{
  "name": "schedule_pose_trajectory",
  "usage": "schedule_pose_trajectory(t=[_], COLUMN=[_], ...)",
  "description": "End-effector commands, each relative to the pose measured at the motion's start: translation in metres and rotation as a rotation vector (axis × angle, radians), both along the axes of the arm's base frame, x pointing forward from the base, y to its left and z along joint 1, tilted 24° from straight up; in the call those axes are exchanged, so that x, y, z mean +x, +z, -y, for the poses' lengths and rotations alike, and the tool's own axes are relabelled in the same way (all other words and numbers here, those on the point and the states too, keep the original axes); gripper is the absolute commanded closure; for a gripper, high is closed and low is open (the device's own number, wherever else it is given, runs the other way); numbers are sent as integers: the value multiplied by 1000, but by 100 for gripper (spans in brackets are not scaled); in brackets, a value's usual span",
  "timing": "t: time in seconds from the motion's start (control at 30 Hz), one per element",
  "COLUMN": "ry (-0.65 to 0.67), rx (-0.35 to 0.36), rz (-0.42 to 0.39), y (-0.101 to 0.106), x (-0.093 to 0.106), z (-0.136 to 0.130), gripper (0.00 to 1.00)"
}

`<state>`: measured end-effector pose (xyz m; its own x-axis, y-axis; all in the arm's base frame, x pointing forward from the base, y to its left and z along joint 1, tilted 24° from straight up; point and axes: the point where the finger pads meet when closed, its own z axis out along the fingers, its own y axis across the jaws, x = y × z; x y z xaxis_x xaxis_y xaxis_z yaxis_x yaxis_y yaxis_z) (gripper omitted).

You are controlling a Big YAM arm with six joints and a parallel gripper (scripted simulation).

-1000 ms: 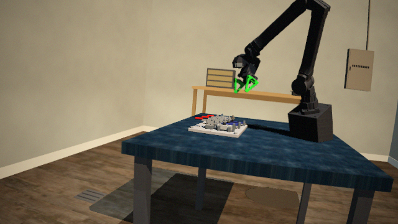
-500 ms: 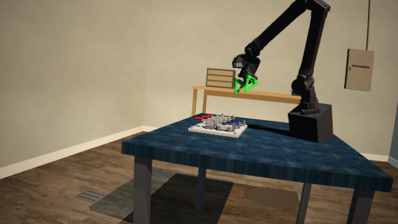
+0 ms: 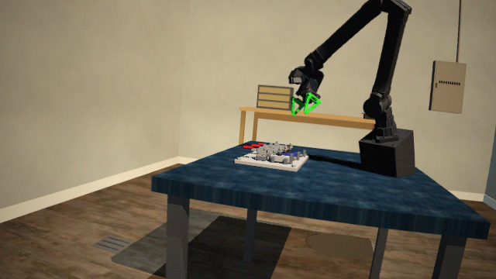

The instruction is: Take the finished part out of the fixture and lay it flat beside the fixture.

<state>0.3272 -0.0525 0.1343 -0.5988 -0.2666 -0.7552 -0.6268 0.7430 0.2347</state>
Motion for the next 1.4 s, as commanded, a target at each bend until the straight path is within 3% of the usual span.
schedule_pose_trajectory(t=[0.0,0.73,0.83,1.0,1.37], ry=[-2,0,-56,-83,-66], rx=[-40,-42,-37,-39,-32], rz=[58,60,-97,-89,-100], y=[23,23,37,38,34], x=[24,28,34,34,35], z=[12,14,-12,-1,-7], gripper=[0,0,0,0,0])
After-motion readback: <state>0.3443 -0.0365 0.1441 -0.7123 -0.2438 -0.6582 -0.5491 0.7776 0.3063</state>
